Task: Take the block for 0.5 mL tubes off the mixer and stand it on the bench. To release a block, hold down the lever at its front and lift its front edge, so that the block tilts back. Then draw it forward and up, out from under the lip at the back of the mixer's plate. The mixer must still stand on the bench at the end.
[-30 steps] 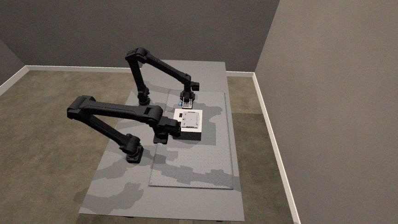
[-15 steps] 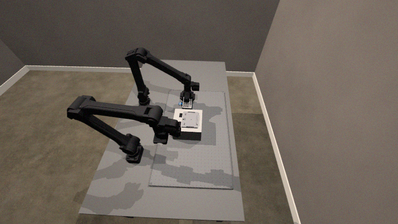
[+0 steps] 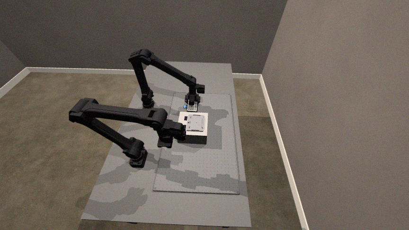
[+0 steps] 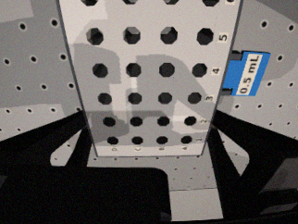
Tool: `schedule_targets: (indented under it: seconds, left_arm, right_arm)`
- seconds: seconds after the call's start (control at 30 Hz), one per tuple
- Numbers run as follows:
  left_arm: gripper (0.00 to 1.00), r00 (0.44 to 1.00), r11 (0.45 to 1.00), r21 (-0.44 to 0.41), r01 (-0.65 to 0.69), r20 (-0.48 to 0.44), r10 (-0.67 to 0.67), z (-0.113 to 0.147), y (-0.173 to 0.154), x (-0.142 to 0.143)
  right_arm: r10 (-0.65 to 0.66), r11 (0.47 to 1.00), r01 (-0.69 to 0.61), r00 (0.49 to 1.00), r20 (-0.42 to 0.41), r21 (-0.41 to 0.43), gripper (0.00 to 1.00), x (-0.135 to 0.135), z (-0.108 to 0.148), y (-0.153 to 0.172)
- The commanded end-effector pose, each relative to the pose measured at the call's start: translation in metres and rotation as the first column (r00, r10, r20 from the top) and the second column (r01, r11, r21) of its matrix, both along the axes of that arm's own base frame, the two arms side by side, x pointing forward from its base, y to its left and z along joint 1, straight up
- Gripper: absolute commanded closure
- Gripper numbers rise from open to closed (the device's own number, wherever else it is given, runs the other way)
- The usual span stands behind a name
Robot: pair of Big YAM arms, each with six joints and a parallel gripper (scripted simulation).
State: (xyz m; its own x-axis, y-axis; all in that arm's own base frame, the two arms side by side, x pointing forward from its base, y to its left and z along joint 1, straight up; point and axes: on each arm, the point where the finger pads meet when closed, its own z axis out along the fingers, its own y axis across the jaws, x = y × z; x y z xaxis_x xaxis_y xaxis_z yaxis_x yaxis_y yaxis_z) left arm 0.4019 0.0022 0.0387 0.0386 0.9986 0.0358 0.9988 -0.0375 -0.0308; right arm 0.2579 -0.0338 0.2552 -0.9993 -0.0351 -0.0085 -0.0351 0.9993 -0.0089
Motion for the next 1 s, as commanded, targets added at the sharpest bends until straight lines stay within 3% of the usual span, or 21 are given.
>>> schedule_targets:
  seconds: [0.0,0.17,0.73,0.97]
  left_arm:
    - [1.0,0.995,1.0,-0.007,0.0,0.099,0.001,0.036,0.002,0.03]
    - [1.0,0.994,1.0,-0.007,0.0,0.113,0.001,0.041,0.002,0.036]
    - [1.0,0.992,1.0,-0.008,-0.001,0.127,0.002,0.046,0.001,0.043]
    - [1.0,0.991,1.0,-0.008,-0.001,0.132,0.002,0.048,0.001,0.045]
  right_arm:
    - [0.005,1.0,-0.005,0.997,0.072,-0.009,1.0,0.016,0.025,-0.003]
    - [0.005,1.0,-0.005,0.996,0.086,-0.011,1.0,0.019,0.027,-0.004]
    - [0.005,1.0,-0.005,1.0,-0.005,0.001,1.0,-0.002,0.003,-0.001]
    - [0.004,1.0,-0.004,1.0,0.005,-0.001,1.0,0.0,0.006,-0.002]
